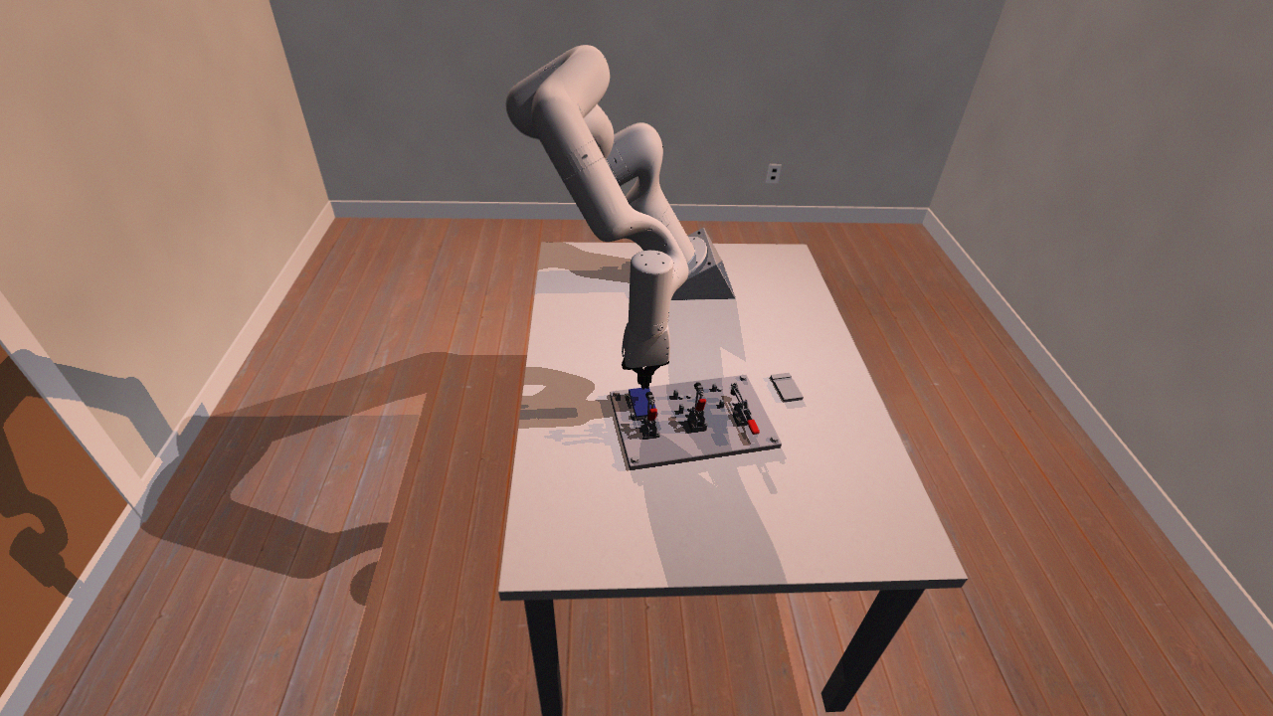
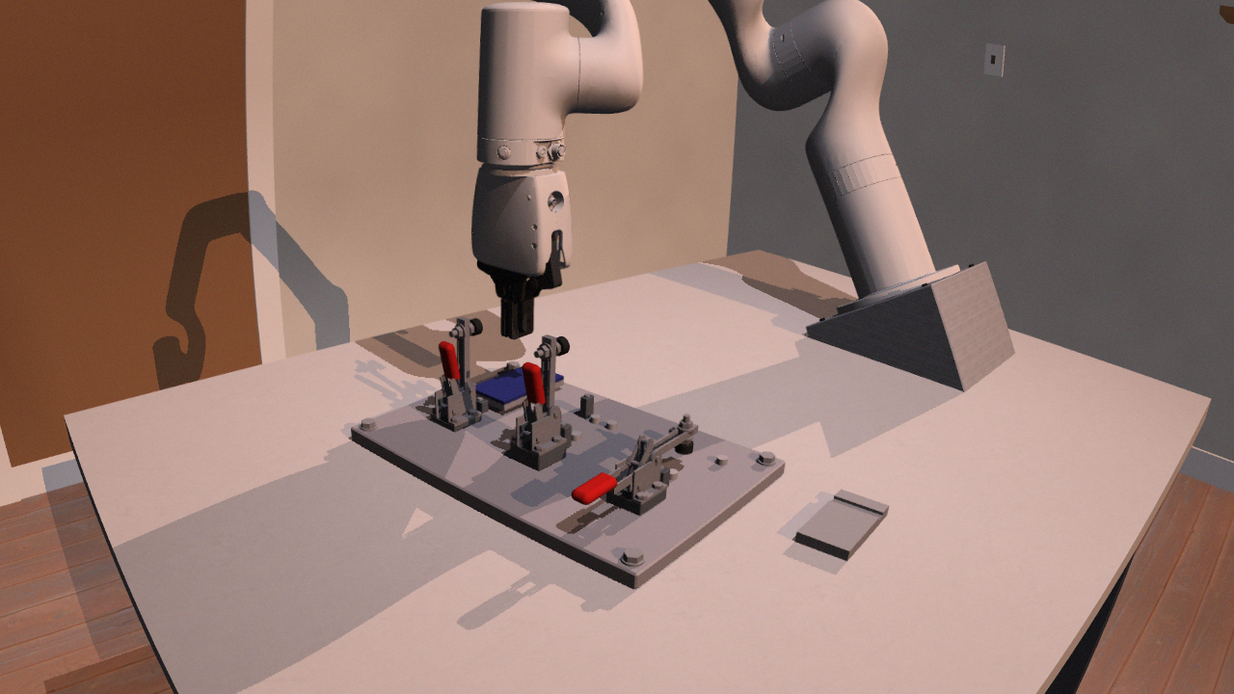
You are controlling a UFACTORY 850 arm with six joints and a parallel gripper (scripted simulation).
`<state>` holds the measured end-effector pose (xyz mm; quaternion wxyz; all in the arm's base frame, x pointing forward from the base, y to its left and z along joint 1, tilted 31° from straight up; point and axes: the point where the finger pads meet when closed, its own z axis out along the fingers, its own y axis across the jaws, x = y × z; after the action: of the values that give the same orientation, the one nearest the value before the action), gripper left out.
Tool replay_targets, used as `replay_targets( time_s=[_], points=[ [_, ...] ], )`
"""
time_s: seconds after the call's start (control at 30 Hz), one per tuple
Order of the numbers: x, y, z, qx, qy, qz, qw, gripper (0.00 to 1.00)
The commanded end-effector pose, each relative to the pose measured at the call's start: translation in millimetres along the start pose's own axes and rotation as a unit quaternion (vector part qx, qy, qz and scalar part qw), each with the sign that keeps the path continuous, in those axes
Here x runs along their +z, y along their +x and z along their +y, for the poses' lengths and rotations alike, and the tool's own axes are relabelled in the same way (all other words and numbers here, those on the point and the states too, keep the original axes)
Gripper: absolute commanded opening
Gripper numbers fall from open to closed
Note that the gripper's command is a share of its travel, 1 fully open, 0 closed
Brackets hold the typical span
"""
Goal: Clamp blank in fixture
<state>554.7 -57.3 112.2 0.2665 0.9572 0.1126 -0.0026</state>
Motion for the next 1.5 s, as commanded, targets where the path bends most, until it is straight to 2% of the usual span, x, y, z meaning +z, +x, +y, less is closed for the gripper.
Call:
replay_targets(
  time_s=[0.0, 0.33, 0.6, 1.0, 1.23, 1.47],
  points=[
    [-0.7, 0.7, 0.2, 0.0, 0.0, 0.001, 1.0, 0.0],
    [0.1, 0.8, 0.2, 0.0, 0.0, 0.001, 1.0, 0.0],
    [14.9, 0.8, 0.2, 0.0, 0.0, 0.001, 1.0, 0.0],
    [21.4, -0.1, 0.2, 0.0, 0.0, 0.001, 1.0, 0.0],
    [21.5, -11.5, 0.2, 0.0, 0.0, 0.001, 1.0, 0.0],
    [21.5, -47.3, 0.2, 0.0, 0.0, 0.001, 1.0, 0.0]
  ],
)
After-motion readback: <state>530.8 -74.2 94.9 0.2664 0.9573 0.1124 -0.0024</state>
